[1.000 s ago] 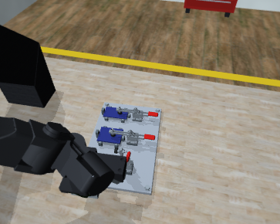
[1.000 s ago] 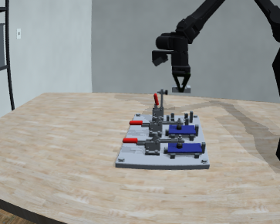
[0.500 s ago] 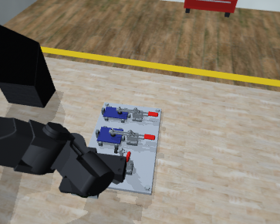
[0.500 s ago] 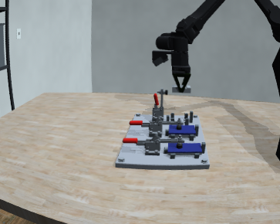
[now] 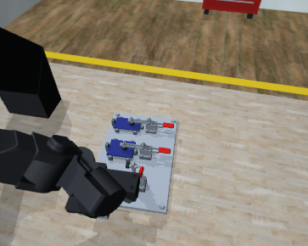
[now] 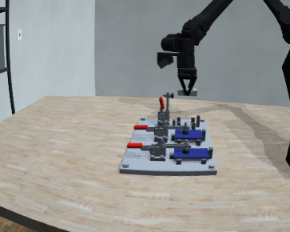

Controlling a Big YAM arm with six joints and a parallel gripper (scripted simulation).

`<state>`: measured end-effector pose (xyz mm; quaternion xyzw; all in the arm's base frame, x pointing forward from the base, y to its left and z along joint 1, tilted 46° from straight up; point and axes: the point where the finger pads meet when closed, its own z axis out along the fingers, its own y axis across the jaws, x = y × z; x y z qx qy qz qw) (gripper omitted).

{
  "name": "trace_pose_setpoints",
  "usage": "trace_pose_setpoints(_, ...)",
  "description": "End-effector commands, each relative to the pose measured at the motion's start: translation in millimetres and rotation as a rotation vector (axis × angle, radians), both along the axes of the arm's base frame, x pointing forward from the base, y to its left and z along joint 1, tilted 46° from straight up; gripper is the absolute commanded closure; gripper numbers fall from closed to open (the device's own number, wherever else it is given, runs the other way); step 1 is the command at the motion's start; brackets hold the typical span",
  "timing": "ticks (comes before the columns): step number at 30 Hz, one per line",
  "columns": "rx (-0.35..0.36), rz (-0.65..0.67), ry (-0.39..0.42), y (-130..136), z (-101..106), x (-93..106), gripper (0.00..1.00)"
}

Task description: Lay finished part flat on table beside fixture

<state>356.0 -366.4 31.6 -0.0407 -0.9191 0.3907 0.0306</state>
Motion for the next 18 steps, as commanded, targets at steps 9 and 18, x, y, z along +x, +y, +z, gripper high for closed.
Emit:
trace_pose_setpoints(9, -0.011, 0.001, -0.013, -6.2, 12.2, 3.0, 1.0)
trace_pose_setpoints(18, -0.011, 0.001, -0.012, -6.6, 11.6, 2.8, 1.0)
